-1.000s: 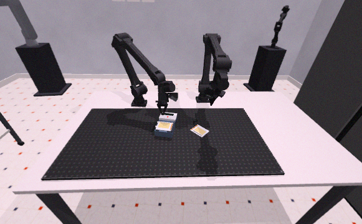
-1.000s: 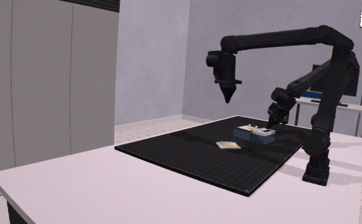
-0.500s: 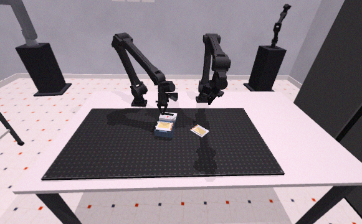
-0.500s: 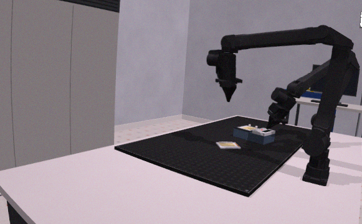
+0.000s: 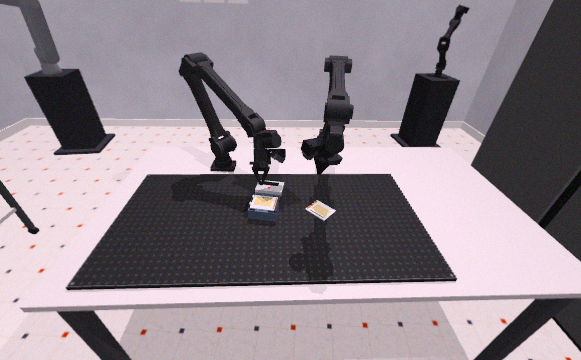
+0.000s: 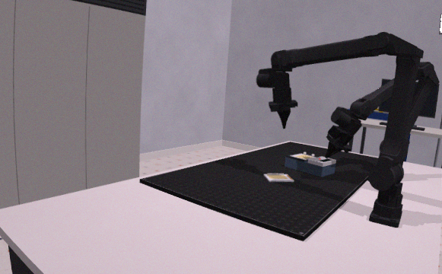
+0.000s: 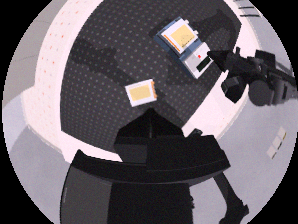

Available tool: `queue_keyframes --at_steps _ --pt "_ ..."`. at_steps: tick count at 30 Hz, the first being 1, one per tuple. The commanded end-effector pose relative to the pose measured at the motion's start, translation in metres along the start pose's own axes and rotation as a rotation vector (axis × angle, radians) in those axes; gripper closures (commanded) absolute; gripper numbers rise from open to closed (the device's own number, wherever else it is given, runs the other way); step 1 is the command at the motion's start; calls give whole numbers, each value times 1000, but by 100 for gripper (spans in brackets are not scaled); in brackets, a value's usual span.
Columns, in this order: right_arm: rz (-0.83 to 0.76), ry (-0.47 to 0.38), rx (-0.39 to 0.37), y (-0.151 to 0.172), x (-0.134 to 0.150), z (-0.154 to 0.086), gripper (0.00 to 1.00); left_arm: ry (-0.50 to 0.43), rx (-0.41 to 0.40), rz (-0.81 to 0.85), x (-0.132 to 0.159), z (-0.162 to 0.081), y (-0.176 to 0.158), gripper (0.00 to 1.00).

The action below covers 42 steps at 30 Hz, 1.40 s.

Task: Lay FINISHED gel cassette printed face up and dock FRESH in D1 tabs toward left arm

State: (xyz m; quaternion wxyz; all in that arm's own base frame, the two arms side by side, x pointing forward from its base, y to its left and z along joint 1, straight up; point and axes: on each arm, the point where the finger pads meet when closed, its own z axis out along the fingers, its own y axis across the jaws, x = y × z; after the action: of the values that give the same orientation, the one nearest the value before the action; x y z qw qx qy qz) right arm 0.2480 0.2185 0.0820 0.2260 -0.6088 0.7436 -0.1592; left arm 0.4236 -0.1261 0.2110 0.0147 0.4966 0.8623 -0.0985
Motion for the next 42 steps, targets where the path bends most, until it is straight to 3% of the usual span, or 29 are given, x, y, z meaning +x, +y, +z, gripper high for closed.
queue_keyframes --at_steps 1,6,8,24,42 --pt "-70 131 -111 51 49 39 100 -61 -49 121 -35 -18 7 100" --pt "-70 131 -111 51 49 39 100 -67 -44 169 -47 -12 2 100" --pt "-70 131 -111 51 49 39 100 -105 -83 207 -52 -8 0 100" --pt "-70 131 -111 51 49 39 100 -106 -85 209 -91 15 -12 100" --pt "-70 131 -111 51 49 39 100 -108 -86 168 -89 23 -10 100"
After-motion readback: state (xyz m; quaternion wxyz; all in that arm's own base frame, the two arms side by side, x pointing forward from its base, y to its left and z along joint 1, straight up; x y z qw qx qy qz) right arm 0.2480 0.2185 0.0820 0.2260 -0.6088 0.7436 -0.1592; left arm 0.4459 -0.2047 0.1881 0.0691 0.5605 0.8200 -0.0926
